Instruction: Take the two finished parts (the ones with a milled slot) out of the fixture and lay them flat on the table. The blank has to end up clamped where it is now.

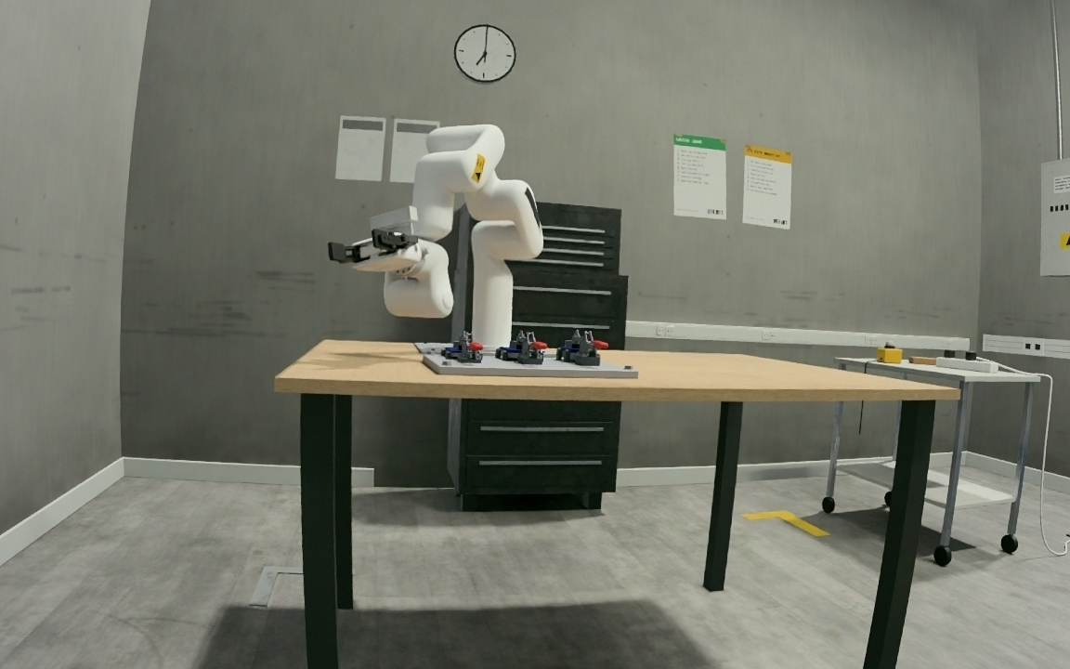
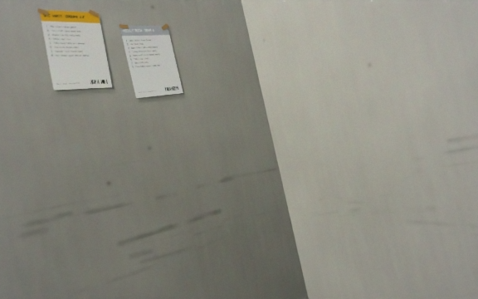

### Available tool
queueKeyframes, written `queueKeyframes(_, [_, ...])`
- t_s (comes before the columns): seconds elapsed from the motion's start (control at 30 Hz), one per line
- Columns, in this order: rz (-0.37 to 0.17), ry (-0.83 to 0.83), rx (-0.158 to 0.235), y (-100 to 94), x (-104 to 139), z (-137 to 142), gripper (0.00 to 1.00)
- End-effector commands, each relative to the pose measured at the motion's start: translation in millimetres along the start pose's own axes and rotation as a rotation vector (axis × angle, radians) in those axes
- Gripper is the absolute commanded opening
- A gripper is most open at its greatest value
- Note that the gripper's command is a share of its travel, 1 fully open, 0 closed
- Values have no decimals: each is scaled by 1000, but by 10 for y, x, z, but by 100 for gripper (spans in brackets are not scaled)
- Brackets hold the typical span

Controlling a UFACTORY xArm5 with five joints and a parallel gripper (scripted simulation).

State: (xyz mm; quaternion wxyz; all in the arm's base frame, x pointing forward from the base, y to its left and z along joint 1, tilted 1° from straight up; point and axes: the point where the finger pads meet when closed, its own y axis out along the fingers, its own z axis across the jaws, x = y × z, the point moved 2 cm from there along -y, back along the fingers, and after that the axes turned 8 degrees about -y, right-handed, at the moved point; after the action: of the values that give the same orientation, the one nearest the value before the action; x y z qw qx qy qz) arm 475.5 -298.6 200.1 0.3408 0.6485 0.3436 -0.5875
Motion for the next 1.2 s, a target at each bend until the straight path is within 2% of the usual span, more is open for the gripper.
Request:
queueKeyframes(0.0, [4,0,0,4,-15,-1,100])
queueKeyframes(0.7, [-5,15,-1,20,-11,-10,100])
queueKeyframes(0.87, [-60,100,-4,110,14,-63,100])
queueKeyframes(1.0, [-152,242,3,235,57,-156,100])
queueKeyframes(1.1, [-152,242,3,235,57,-156,100])
queueKeyframes(1.17, [-214,338,15,303,86,-221,100])
